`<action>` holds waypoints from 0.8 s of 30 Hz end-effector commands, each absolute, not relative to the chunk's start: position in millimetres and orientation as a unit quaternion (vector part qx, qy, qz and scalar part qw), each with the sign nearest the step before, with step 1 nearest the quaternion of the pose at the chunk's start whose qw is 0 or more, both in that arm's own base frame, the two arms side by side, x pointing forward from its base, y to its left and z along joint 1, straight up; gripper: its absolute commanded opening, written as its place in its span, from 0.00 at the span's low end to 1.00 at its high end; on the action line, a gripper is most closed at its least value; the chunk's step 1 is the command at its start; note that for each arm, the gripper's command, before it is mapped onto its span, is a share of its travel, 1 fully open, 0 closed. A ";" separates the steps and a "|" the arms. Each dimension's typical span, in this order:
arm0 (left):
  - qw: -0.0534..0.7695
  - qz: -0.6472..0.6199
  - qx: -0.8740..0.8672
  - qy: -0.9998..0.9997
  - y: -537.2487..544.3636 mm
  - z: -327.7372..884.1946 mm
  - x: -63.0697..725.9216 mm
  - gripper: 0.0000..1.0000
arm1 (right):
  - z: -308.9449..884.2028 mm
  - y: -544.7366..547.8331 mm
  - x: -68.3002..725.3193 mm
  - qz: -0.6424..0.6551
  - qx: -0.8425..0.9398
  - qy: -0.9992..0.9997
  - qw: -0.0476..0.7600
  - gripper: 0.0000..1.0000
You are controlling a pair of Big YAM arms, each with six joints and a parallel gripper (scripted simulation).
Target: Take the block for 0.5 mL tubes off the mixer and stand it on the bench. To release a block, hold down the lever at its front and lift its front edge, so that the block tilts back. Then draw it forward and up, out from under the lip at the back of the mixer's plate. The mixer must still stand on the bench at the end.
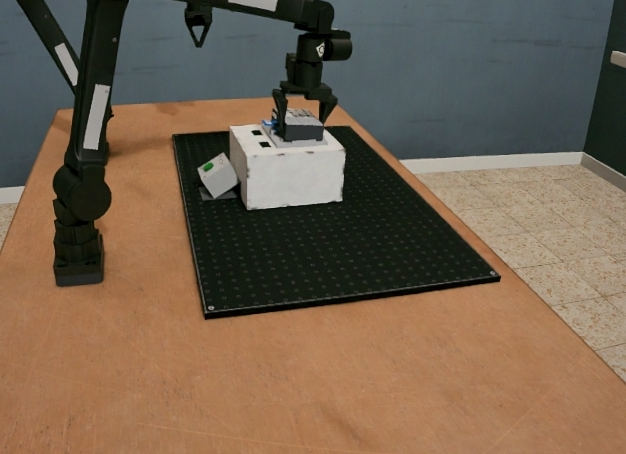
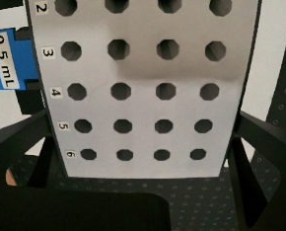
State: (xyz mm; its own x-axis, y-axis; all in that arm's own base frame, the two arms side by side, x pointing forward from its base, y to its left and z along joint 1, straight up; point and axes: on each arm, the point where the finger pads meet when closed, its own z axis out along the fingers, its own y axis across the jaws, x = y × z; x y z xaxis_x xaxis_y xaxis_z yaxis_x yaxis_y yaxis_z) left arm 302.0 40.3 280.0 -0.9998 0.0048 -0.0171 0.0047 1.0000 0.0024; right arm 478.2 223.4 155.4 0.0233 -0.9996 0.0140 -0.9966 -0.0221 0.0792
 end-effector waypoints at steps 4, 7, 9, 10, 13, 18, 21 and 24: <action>0.007 0.000 -0.004 1.000 42.2 281.7 303.7 0.00 | 179.0 223.9 481.5 -0.015 0.731 -0.682 0.013 0.00; 0.004 -0.001 -0.004 1.000 42.1 280.1 302.8 0.00 | 179.1 223.9 481.5 -0.015 0.731 -0.682 0.013 0.00; 0.002 -0.001 -0.004 1.000 42.0 278.1 301.7 0.00 | 179.1 224.0 481.6 -0.015 0.731 -0.682 0.012 0.00; 0.001 -0.001 -0.004 1.000 42.0 277.7 301.5 0.00 | 179.2 224.0 481.6 -0.015 0.731 -0.682 0.012 0.00; -0.001 -0.001 -0.004 1.000 41.9 276.5 300.7 0.00 | 179.3 224.1 481.6 -0.015 0.731 -0.682 0.012 0.00; -0.002 -0.001 -0.004 1.000 42.0 276.0 300.5 0.00 | 179.5 224.3 481.7 -0.014 0.731 -0.682 0.012 0.00; 0.004 -0.001 -0.004 1.000 42.5 280.8 303.2 0.00 | 179.6 224.4 481.8 -0.014 0.731 -0.682 0.012 0.00; 0.006 0.000 -0.004 1.000 42.7 282.3 304.0 0.00 | 179.6 224.4 481.8 -0.014 0.731 -0.682 0.012 0.00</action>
